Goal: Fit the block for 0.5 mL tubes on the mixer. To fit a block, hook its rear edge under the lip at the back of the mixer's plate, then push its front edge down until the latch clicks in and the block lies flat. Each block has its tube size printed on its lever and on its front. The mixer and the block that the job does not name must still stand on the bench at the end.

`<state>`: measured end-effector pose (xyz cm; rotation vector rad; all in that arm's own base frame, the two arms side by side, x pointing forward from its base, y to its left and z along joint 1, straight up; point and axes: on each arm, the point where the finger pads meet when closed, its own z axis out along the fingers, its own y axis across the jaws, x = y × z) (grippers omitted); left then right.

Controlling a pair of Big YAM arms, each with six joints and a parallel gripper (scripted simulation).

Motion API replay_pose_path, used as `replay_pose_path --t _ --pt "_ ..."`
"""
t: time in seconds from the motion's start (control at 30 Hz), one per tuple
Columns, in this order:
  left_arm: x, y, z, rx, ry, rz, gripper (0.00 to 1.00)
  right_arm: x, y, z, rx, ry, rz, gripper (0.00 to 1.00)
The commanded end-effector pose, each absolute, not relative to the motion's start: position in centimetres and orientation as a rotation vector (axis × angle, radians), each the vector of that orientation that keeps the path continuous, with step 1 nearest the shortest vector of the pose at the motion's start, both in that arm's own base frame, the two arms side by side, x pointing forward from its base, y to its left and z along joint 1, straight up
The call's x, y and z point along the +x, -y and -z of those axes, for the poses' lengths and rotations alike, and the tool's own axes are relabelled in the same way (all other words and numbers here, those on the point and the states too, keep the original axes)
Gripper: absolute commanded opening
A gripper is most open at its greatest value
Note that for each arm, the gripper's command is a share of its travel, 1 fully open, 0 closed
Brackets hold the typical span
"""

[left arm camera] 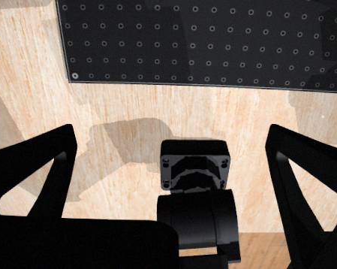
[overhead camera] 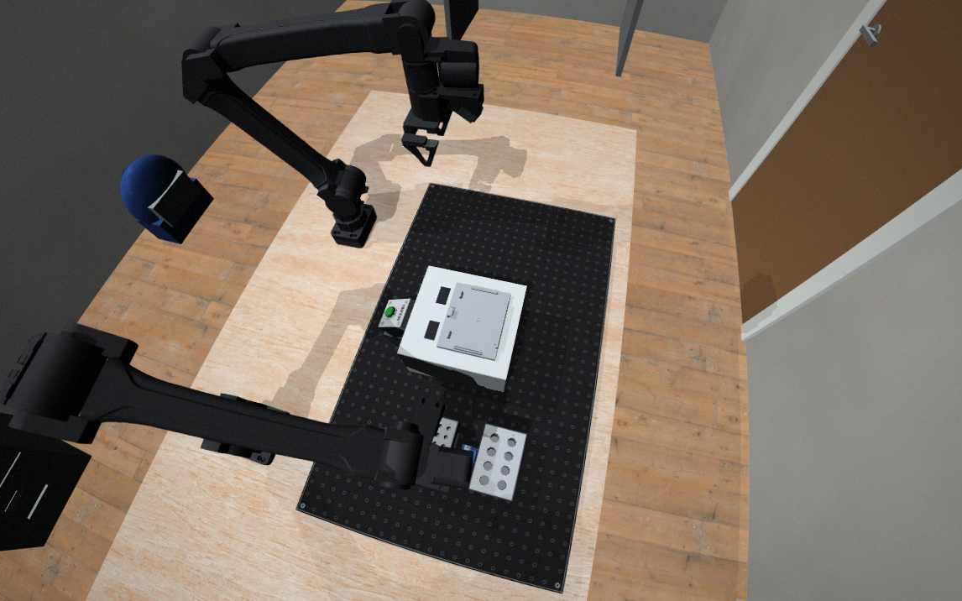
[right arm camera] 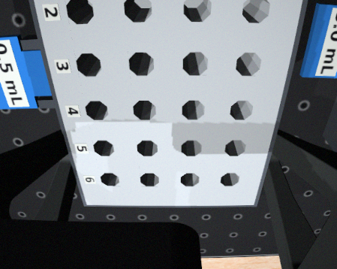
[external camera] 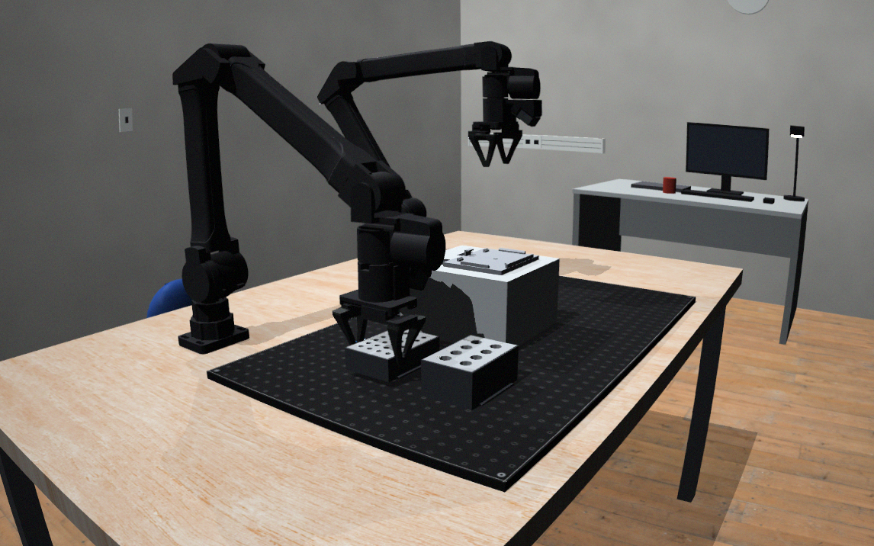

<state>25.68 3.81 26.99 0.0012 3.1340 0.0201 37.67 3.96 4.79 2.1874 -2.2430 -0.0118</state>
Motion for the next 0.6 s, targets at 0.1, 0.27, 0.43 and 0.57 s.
replay_pose_path --t 0.1,0.27,0.43,0.57 --pt "26.4 -3.7 -28.7 0.035 -3.089 -0.027 1.0 38.9 -4.3 -6.7 2.241 2.272 -0.032 0.0" --pt "26.4 -3.7 -28.7 0.035 -3.09 -0.027 1.0 39.1 -4.1 -8.0 2.238 2.278 -0.036 0.0" --pt "26.4 -3.7 -28.6 0.034 -3.09 -0.027 1.0 39.8 -4.0 -10.1 2.244 2.295 -0.055 0.0" --pt "26.4 -3.7 -28.6 0.034 -3.091 -0.027 1.0 40.5 -4.1 -11.2 2.248 2.301 -0.064 0.0"
